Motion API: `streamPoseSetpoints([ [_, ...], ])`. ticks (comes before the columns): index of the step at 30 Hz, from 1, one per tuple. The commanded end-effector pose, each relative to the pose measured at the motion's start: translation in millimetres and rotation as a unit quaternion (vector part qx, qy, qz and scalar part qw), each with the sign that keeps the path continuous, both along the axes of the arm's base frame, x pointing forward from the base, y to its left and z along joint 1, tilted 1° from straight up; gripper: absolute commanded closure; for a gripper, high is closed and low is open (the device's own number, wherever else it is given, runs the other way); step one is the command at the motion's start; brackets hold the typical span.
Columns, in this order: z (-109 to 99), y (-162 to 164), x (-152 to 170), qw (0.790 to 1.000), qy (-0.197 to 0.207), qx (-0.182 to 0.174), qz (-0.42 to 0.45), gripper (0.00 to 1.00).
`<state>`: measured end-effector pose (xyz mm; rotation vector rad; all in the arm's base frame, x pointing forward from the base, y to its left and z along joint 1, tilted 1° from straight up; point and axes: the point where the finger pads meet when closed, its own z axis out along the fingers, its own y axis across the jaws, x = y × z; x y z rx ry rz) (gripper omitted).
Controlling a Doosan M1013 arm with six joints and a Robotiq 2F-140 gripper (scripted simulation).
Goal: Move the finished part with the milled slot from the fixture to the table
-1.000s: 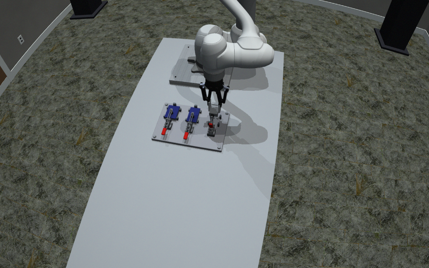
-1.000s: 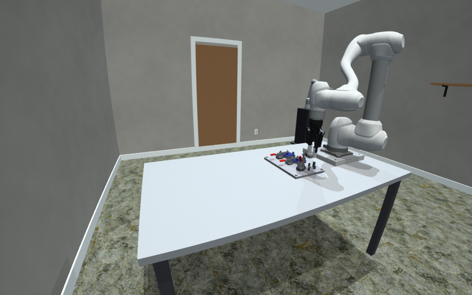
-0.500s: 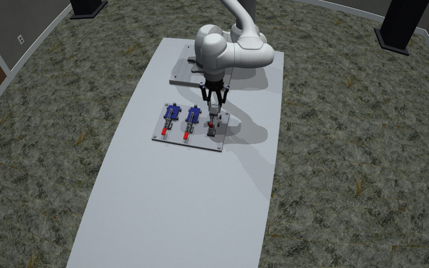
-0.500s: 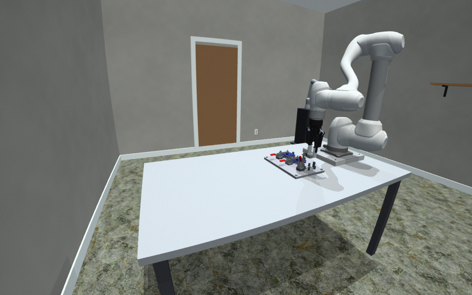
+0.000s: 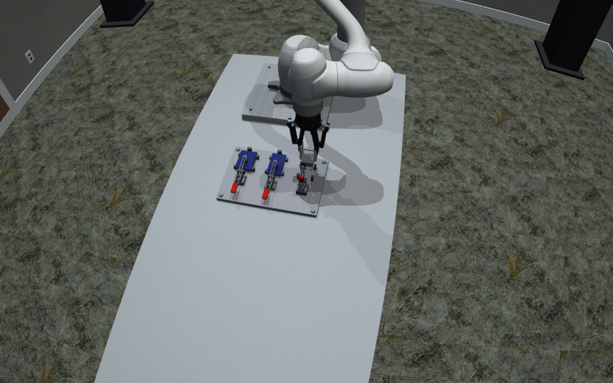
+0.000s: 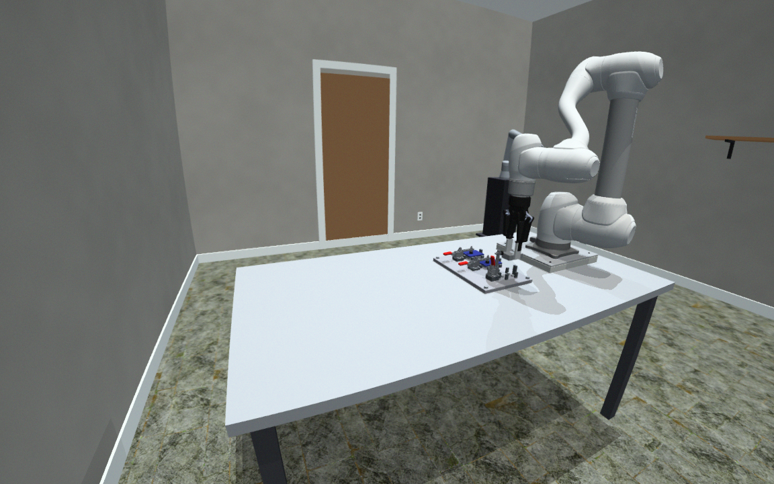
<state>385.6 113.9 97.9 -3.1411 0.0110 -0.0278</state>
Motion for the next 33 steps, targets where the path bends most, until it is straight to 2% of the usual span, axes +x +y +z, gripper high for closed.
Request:
streamPoseSetpoints([
  [1,0,4,0,1.0,0.0,0.0,0.0,1.0],
  [21,0,32,0,1.0,0.0,0.0,0.0,1.0],
  [33,0,60,0,1.0,0.0,0.0,0.0,1.0],
])
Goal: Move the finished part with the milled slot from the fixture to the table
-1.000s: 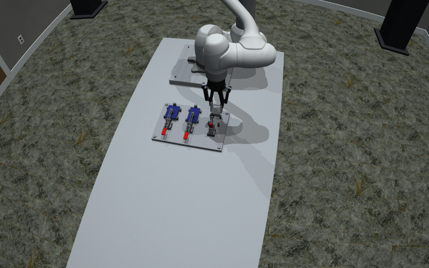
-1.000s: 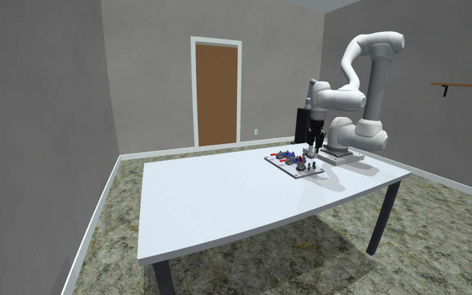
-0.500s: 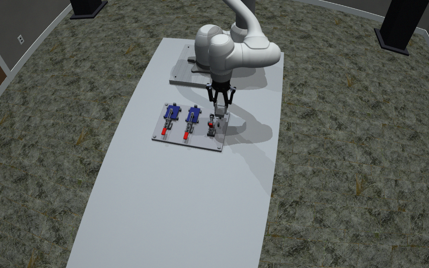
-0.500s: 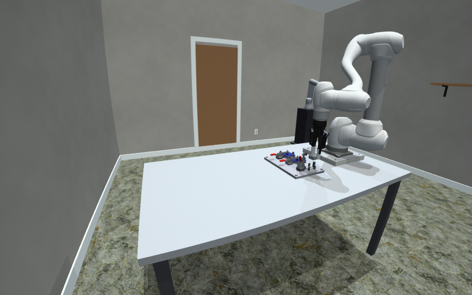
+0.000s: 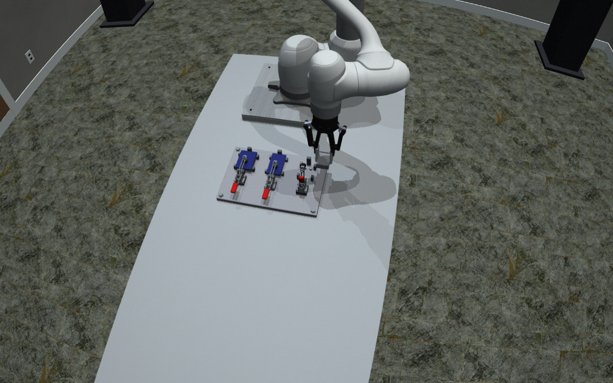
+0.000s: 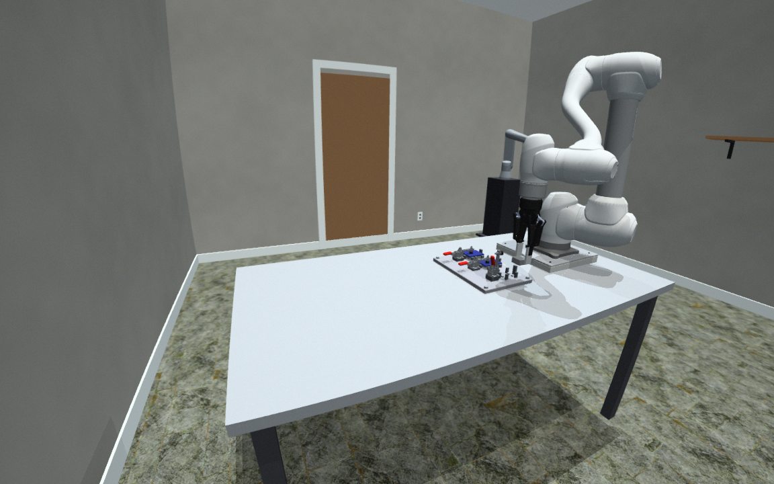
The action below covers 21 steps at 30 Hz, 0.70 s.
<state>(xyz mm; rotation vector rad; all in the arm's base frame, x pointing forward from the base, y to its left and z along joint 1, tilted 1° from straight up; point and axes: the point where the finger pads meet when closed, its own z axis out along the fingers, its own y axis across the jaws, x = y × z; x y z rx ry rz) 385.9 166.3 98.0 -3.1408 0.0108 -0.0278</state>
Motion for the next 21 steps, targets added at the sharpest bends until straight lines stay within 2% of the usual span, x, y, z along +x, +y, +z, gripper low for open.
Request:
streamPoseSetpoints([
  [1,0,10,0,1.0,0.0,0.0,0.0,1.0],
  [21,0,44,0,1.0,0.0,0.0,0.0,1.0],
])
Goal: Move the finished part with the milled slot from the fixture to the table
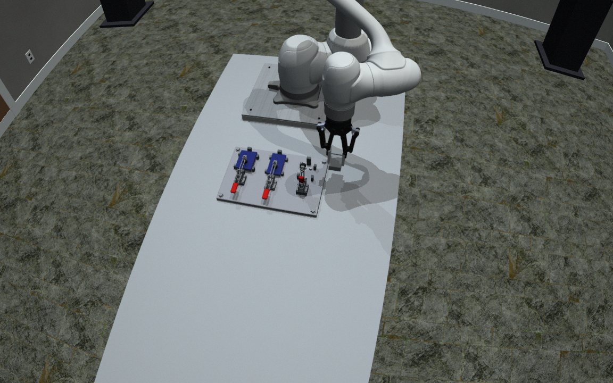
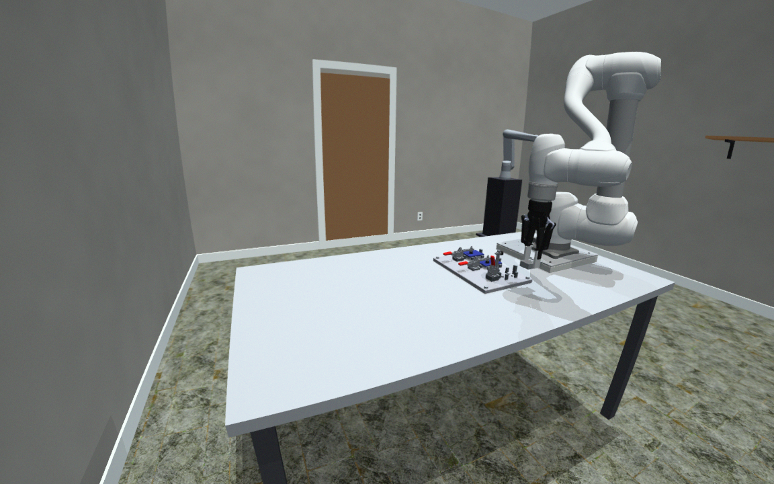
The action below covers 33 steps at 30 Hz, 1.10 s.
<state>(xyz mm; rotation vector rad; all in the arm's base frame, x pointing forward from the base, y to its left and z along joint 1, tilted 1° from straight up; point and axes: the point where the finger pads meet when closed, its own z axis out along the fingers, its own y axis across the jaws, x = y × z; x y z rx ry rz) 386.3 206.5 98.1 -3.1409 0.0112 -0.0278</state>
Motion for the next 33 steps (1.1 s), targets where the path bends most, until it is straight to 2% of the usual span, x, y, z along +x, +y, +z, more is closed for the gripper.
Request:
streamPoseSetpoints([
  [1,0,4,0,1.0,0.0,0.0,0.0,1.0],
  [33,0,16,0,1.0,0.0,0.0,0.0,1.0],
])
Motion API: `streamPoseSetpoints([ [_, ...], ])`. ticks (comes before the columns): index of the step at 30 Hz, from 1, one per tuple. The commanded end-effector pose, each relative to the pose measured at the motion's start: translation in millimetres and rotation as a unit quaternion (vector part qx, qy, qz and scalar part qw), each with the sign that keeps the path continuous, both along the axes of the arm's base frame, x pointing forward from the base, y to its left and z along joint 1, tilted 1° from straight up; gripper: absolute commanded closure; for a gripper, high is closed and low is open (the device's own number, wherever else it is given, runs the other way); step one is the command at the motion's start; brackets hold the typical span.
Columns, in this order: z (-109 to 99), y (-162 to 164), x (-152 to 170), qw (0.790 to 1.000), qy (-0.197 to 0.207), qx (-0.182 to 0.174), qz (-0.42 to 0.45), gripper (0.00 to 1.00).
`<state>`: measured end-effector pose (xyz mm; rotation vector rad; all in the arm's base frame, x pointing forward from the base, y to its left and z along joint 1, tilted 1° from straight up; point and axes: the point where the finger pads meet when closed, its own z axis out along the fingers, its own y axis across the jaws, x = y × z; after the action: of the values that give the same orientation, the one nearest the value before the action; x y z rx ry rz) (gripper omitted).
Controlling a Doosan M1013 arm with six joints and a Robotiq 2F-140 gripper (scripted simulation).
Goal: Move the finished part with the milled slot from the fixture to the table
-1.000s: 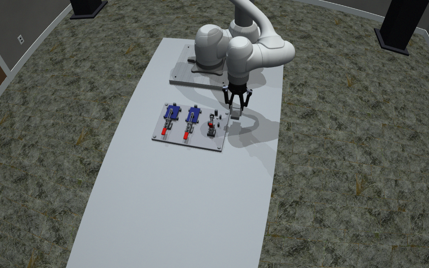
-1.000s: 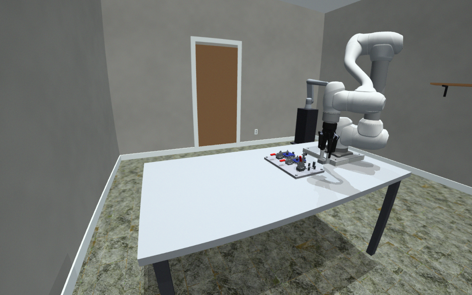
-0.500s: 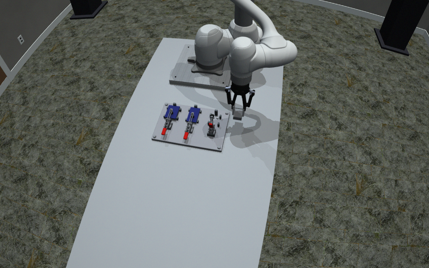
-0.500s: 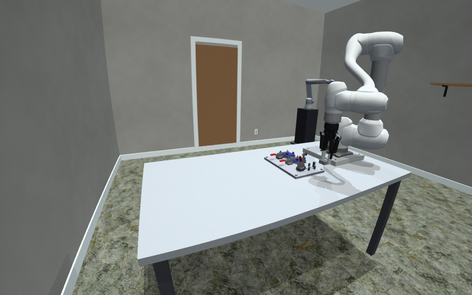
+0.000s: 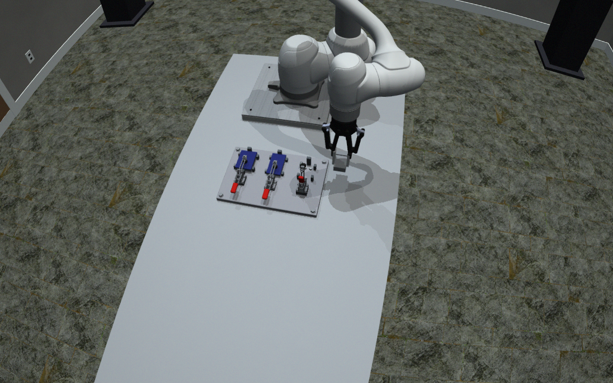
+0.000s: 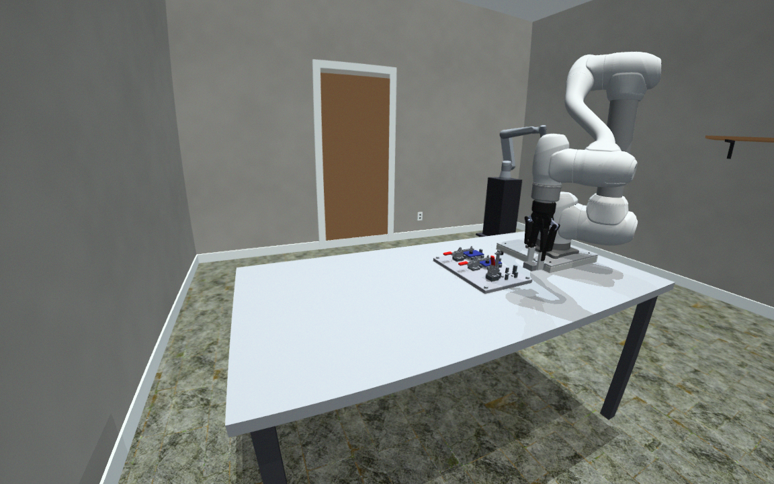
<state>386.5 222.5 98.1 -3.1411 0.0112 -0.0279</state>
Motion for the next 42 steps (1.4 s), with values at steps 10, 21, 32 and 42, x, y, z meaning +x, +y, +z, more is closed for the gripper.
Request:
streamPoseSetpoints([
  [10,0.0,0.0,0.0,1.0,0.0,0.0,0.0,1.0],
  [21,0.0,0.0,0.0,1.0,0.0,0.0,0.0,1.0],
  [32,-0.4,0.0,0.0,1.0,0.0,0.0,0.0,1.0],
  [42,-6.7,0.0,0.1,1.0,0.0,0.0,0.0,1.0],
])
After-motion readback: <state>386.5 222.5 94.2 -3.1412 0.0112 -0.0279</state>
